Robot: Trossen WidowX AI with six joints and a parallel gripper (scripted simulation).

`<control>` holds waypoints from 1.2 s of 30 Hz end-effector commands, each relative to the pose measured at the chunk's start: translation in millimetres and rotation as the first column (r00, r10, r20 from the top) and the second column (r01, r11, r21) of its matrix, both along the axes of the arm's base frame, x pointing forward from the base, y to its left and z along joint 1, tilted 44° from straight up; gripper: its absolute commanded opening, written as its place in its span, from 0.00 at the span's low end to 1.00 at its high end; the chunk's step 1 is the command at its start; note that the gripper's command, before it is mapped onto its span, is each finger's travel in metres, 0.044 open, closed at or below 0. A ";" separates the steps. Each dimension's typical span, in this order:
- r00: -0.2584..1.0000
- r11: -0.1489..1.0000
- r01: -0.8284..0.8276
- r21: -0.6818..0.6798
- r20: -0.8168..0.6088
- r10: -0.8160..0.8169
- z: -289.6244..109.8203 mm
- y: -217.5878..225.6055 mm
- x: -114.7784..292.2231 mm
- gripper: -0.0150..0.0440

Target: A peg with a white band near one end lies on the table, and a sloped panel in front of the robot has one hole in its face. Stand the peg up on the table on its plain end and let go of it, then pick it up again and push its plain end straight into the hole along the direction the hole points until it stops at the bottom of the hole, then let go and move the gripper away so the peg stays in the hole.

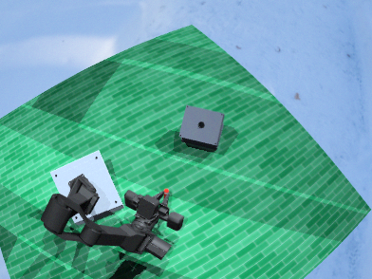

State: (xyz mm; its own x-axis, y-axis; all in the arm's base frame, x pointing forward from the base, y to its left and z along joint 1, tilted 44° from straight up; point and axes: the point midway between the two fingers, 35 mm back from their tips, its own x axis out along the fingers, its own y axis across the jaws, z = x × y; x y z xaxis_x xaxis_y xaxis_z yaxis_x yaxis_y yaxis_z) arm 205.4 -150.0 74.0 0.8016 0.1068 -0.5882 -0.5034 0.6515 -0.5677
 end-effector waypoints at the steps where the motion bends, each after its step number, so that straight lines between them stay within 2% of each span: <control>1: 1.000 1.000 -0.019 0.014 0.022 0.019 1.3 -1.7 -1.4 0.34; 10: 0.995 0.997 -0.066 0.051 0.074 0.062 2.3 -4.4 -6.6 0.34; 36: 0.997 0.998 -0.045 0.054 0.059 0.042 0.0 -7.4 -9.5 0.34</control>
